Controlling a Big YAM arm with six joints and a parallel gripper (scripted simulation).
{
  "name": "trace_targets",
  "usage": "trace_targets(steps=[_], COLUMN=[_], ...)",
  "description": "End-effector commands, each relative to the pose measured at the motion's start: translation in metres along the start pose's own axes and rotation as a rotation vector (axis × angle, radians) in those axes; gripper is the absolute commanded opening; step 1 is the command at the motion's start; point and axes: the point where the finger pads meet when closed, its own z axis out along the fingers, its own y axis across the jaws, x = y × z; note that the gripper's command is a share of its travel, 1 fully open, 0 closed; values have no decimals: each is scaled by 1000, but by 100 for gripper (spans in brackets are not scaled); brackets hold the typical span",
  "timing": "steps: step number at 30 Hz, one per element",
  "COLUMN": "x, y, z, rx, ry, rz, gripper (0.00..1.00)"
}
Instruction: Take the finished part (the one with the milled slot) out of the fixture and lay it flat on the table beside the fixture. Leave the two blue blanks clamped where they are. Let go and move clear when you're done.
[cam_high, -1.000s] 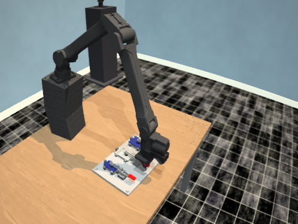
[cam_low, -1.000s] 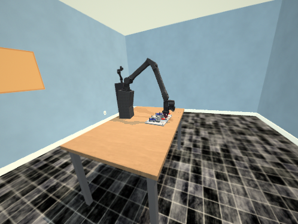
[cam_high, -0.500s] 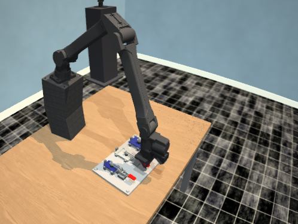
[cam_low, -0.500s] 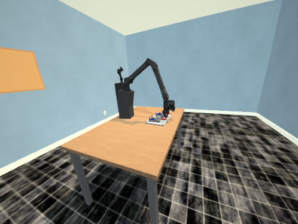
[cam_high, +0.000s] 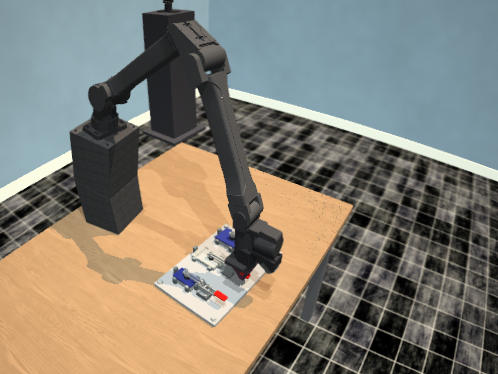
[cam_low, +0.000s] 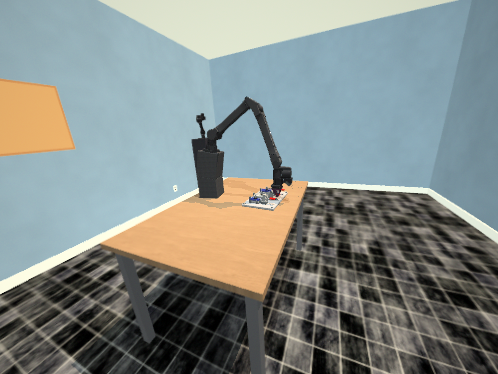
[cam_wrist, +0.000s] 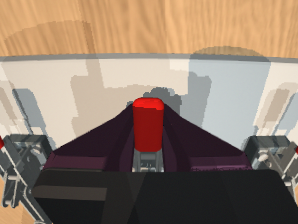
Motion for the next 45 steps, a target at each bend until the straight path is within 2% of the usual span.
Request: trace_targets(steps=[1,45], x=[-9,18], y=[7,9], z=[-29,-45], rx=[-6,-7], ry=[-22,-21], rz=[-2,-3], gripper=[0,0])
